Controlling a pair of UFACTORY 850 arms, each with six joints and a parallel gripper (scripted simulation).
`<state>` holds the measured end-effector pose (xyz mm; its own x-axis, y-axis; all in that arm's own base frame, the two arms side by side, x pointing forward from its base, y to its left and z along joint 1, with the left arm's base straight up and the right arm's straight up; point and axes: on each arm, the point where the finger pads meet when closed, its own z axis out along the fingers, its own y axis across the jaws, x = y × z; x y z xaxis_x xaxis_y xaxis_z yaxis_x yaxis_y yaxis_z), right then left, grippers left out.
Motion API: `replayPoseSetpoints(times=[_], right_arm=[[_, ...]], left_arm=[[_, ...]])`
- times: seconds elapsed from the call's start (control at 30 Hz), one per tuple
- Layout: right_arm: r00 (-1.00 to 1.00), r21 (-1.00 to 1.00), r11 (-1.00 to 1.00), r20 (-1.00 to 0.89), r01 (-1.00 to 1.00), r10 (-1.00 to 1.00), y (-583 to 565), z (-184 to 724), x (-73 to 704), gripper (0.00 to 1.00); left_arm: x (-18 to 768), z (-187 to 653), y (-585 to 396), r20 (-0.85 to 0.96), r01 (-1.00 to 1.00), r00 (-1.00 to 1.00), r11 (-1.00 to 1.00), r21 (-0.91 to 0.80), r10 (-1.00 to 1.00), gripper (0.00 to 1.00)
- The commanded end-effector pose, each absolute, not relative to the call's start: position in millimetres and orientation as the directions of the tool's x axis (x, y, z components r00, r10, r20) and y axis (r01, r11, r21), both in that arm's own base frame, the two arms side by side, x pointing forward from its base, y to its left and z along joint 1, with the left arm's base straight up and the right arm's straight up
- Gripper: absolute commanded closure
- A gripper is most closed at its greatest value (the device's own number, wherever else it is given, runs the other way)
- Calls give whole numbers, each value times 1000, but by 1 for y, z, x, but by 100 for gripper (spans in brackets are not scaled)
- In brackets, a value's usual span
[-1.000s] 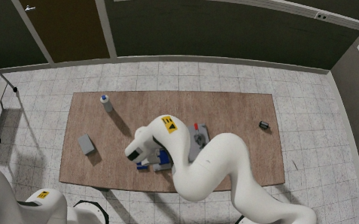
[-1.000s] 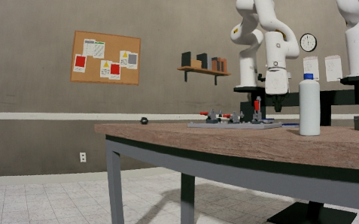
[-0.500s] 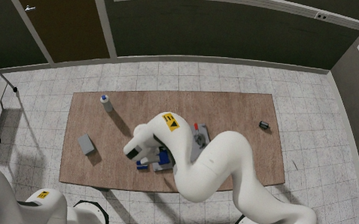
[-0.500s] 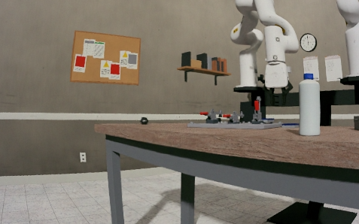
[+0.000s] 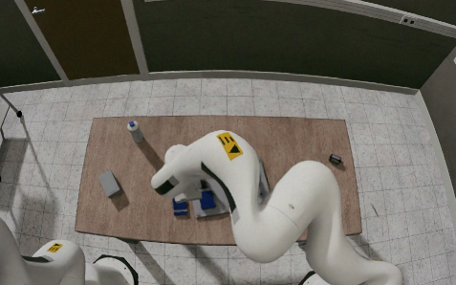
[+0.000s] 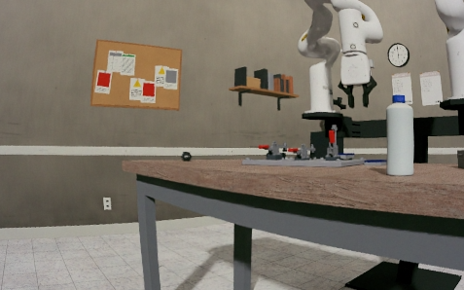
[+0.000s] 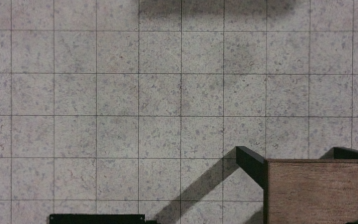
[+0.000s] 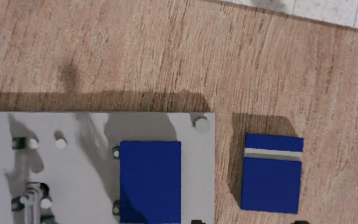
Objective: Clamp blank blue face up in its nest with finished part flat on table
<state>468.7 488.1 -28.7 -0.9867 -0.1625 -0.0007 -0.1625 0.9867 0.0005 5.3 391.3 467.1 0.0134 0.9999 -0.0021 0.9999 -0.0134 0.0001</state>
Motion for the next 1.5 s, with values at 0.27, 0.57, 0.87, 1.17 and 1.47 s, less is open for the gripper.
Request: replayPoseSetpoints(times=[0.27, 0.57, 0.87, 1.17, 1.47], right_arm=[[-987, 1, 987, -1, -163, -163, 488, -13, 469, 52], [-987, 1, 987, -1, -163, -163, 473, -13, 471, 52], [-987, 1, 987, -1, -163, -163, 443, -13, 476, 52], [-987, 1, 987, -1, -163, -163, 427, -13, 479, 52], [-987, 1, 987, -2, -163, -163, 425, -13, 479, 52]], left_arm=[[5, 468, 392, 0, 1000, 13, -13, 0, 1000, 0], [5, 468, 392, 0, 1000, 13, -13, 0, 1000, 0], [5, 468, 392, 0, 1000, 13, -13, 0, 1000, 0], [5, 468, 392, 0, 1000, 13, -13, 0, 1000, 0], [5, 468, 392, 0, 1000, 13, -13, 0, 1000, 0]])
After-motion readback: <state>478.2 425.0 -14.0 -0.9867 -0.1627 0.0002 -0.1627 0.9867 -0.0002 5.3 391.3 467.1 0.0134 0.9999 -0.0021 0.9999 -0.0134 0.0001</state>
